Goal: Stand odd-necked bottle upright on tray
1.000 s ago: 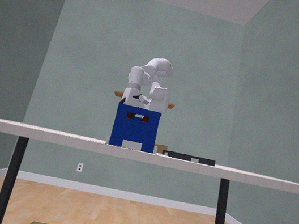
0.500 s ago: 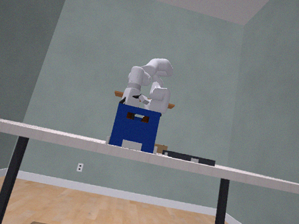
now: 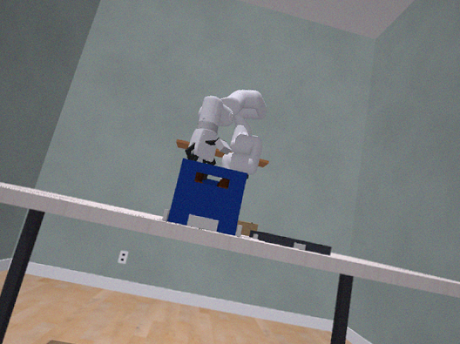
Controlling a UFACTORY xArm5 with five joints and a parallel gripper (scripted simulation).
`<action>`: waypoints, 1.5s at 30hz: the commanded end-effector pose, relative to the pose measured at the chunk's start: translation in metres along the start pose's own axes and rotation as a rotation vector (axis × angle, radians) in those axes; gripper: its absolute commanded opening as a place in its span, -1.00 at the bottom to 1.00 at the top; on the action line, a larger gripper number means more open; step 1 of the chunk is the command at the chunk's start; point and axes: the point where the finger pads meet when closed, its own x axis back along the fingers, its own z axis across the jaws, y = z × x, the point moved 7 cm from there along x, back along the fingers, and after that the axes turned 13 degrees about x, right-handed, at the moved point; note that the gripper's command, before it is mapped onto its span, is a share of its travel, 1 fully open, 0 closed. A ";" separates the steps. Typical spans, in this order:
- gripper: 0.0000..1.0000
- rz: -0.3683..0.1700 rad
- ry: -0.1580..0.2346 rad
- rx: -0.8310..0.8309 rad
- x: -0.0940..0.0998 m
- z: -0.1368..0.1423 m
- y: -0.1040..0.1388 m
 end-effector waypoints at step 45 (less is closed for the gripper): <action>-1.00 0.000 0.003 0.000 0.061 0.000 -0.001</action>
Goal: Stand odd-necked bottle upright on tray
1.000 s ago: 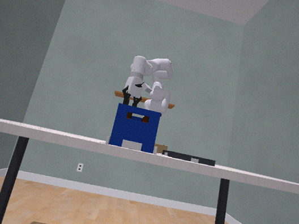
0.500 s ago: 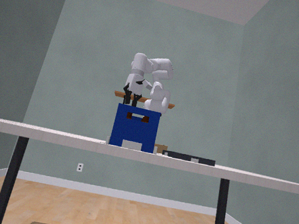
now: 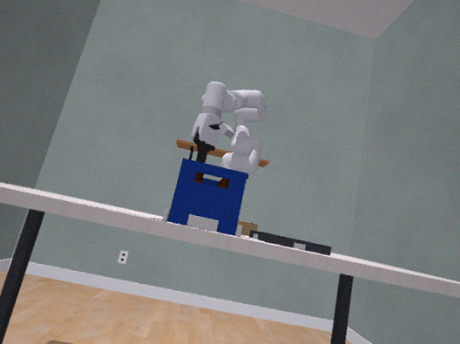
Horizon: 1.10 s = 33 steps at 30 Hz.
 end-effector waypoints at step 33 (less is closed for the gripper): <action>-1.00 0.000 0.000 0.000 0.000 -0.046 -0.077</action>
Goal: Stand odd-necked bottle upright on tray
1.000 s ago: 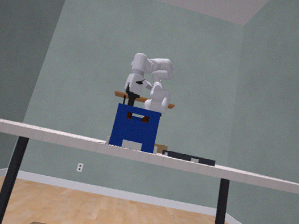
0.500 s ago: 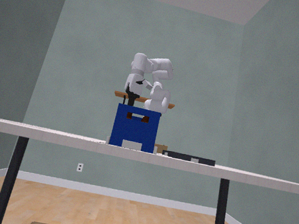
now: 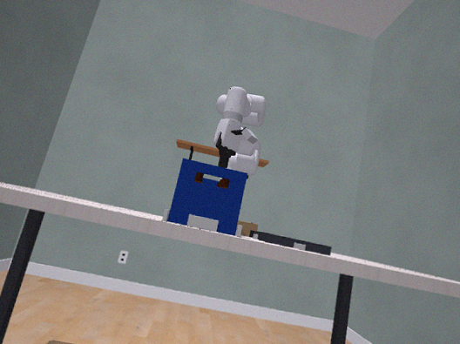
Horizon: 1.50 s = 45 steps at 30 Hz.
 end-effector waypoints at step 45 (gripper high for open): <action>0.30 0.002 0.005 -0.004 0.001 -0.004 -0.008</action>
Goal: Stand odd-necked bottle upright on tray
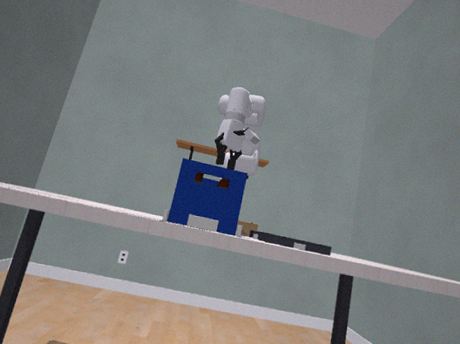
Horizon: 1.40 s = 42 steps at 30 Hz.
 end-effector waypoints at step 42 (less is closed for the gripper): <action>0.30 0.001 0.002 0.000 -0.038 0.001 -0.001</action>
